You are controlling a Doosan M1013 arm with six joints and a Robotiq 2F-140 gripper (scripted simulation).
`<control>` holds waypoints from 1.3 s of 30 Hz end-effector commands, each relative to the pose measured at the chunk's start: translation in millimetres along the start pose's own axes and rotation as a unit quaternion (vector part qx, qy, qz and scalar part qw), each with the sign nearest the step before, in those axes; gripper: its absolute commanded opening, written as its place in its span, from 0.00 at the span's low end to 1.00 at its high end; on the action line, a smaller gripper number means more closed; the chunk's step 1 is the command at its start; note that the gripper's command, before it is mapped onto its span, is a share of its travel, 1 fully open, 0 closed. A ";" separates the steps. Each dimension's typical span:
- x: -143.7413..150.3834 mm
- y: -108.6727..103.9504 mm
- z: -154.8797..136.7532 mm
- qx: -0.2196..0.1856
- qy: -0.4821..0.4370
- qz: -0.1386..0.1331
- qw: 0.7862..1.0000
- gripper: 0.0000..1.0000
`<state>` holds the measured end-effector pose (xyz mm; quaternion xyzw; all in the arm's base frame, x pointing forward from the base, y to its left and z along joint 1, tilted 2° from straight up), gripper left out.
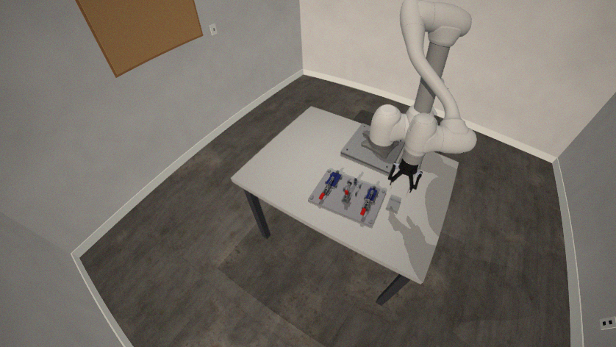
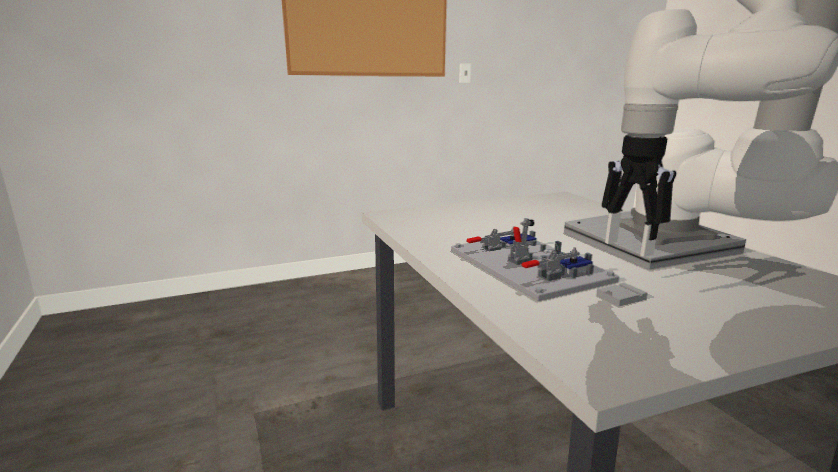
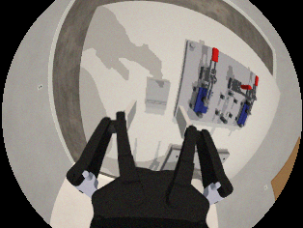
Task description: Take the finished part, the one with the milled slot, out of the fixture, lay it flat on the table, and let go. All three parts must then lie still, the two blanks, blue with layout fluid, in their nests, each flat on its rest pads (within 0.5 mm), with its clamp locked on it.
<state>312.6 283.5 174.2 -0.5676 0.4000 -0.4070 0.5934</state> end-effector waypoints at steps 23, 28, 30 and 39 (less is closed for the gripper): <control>-0.9 -32.9 0.9 0.001 0.003 0.002 1.000 0.54; -0.9 -49.3 0.8 0.001 0.003 0.002 1.000 0.54; -0.9 -55.7 0.8 0.001 0.003 0.002 1.000 0.54; -0.8 -73.6 0.7 0.001 0.003 0.002 1.000 0.54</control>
Point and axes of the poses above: the point where the finger pads meet when closed, its own y axis out along the fingers, its own x axis across the jaws, z = x × y, the point moved 6 cm from there along -y, back along the fingers, and after that the axes turned 6 degrees about -y, right-handed, at the moved point
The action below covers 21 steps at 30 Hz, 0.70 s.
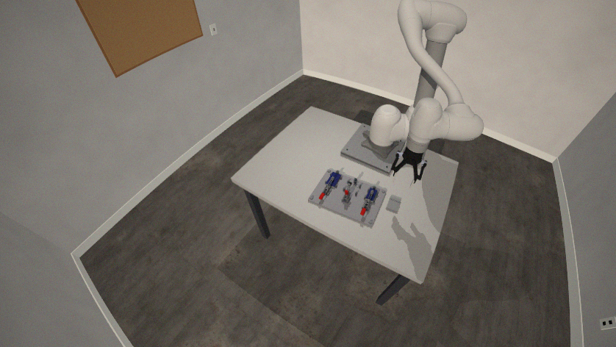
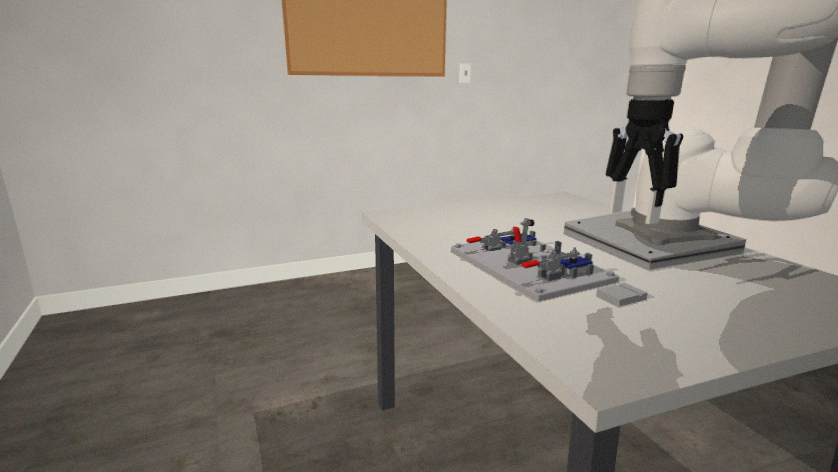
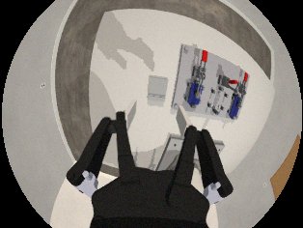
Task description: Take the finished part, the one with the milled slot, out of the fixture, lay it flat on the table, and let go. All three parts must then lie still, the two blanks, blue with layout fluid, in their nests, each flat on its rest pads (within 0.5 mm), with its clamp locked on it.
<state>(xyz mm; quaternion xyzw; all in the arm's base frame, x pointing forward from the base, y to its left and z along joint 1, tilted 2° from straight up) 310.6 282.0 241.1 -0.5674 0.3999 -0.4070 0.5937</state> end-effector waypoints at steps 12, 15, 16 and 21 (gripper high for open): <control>-0.6 -14.8 0.6 0.001 0.003 0.002 1.000 0.54; -0.6 -14.8 0.7 0.001 0.003 0.002 1.000 0.54; -0.6 -14.8 0.7 0.001 0.003 0.002 1.000 0.54; -0.4 -14.8 0.7 0.001 0.003 0.002 1.000 0.54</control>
Point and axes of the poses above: the point where the finger pads meet when closed, its own y axis out along the fingers, its own x axis across the jaws, z = x × y, the point moved 6 cm from there along -y, back along the fingers, and after that the axes turned 6 degrees about -y, right-handed, at the moved point
